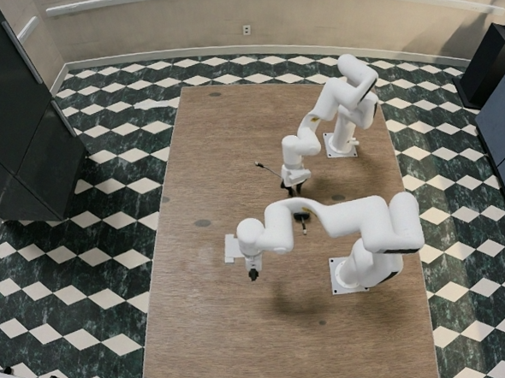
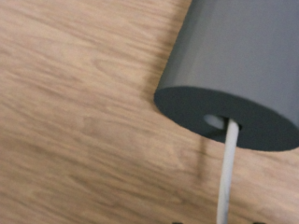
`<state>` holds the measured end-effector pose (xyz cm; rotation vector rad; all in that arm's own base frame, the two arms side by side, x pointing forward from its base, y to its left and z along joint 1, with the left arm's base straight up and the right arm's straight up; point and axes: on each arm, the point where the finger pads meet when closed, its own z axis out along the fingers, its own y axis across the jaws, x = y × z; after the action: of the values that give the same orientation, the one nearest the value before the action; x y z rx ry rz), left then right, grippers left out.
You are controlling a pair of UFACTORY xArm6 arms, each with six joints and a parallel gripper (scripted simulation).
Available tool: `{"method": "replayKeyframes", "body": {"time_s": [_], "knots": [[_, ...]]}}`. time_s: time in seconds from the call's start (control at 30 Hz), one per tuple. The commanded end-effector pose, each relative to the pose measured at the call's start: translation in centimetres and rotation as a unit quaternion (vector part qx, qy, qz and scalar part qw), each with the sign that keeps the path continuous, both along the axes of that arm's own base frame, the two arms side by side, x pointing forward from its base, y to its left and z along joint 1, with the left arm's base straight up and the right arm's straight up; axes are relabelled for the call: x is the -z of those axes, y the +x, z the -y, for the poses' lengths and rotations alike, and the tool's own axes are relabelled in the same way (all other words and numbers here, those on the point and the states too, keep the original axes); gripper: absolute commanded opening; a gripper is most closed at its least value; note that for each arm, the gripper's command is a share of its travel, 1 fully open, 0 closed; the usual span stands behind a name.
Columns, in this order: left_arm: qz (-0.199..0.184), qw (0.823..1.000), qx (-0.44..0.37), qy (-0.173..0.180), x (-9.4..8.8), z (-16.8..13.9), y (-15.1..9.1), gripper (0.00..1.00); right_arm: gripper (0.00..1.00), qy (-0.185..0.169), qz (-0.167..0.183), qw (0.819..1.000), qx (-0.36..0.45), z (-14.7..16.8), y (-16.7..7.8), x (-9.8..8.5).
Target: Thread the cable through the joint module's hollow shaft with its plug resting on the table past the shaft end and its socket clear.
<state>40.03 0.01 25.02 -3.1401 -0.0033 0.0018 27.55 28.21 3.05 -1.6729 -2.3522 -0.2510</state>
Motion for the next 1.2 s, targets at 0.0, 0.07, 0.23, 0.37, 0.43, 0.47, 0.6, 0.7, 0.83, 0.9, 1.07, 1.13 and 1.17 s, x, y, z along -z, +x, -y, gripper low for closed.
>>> {"method": "replayKeyframes", "body": {"time_s": [0.0, 0.07, 0.23, 0.37, 0.43, 0.47, 0.6, 0.7, 0.83, 0.9, 1.07, 1.13, 1.17], "knots": [[0.011, 1.0, 0.0, -0.002, -0.66, -0.06, 0.43, 1.0, 0.35, 0.005, 0.01, 1.0, -0.008, 0.63, 0.78, -0.3], [0.011, 1.0, 0.0, -0.002, -0.66, -0.06, 0.43, 1.0, 0.35, 0.005, 0.01, 1.0, -0.008, 0.72, 0.79, -0.27], [0.011, 1.0, 0.0, -0.002, -0.66, -0.06, 0.43, 1.0, 0.01, 0.005, 0.01, 1.0, -0.01, 0.7, 0.77, -0.27], [0.011, 1.0, 0.0, -0.002, -0.66, -0.06, 0.43, 1.0, 0.01, 0.005, 0.01, 1.0, -0.01, 0.68, 0.76, -0.27], [0.011, 1.0, 0.0, -0.002, -0.66, -0.06, 0.43, 1.0, 0.01, 0.005, 0.01, 1.0, -0.01, 0.68, 0.79, -0.28], [0.011, 1.0, 0.0, -0.002, -0.66, -0.06, 0.43, 1.0, 0.01, 0.005, 0.01, 1.0, -0.009, 0.68, 0.8, -0.28], [0.011, 1.0, 0.0, -0.002, -0.66, -0.06, 0.43, 1.0, 0.01, 0.005, 0.01, 1.0, -0.008, 0.68, 0.85, -0.29], [0.011, 1.0, 0.0, -0.002, -0.66, -0.06, 0.43, 1.0, 0.01, 0.005, 0.01, 1.0, -0.008, 0.67, 0.86, -0.29], [0.011, 1.0, 0.0, -0.002, -0.66, -0.06, 0.43, 1.0, 0.01, 0.004, 0.01, 1.0, -0.007, 0.65, 0.87, -0.29], [0.011, 1.0, 0.0, -0.002, -0.66, -0.06, 0.43, 1.0, 0.01, 0.004, 0.01, 1.0, -0.007, 0.65, 0.87, -0.29], [0.011, 1.0, 0.0, -0.002, -0.66, -0.06, 0.43, 1.0, 0.0, 0.004, 0.01, 1.0, -0.006, 0.64, 0.86, -0.3], [0.011, 1.0, 0.0, -0.002, -0.66, -0.06, 0.43, 1.0, 0.0, 0.004, 0.01, 1.0, -0.006, 0.54, 0.83, -0.32], [0.011, 1.0, 0.0, -0.002, -0.66, -0.06, 0.43, 1.0, 0.0, 0.004, 0.01, 1.0, -0.006, 0.45, 0.8, -0.34]]}}
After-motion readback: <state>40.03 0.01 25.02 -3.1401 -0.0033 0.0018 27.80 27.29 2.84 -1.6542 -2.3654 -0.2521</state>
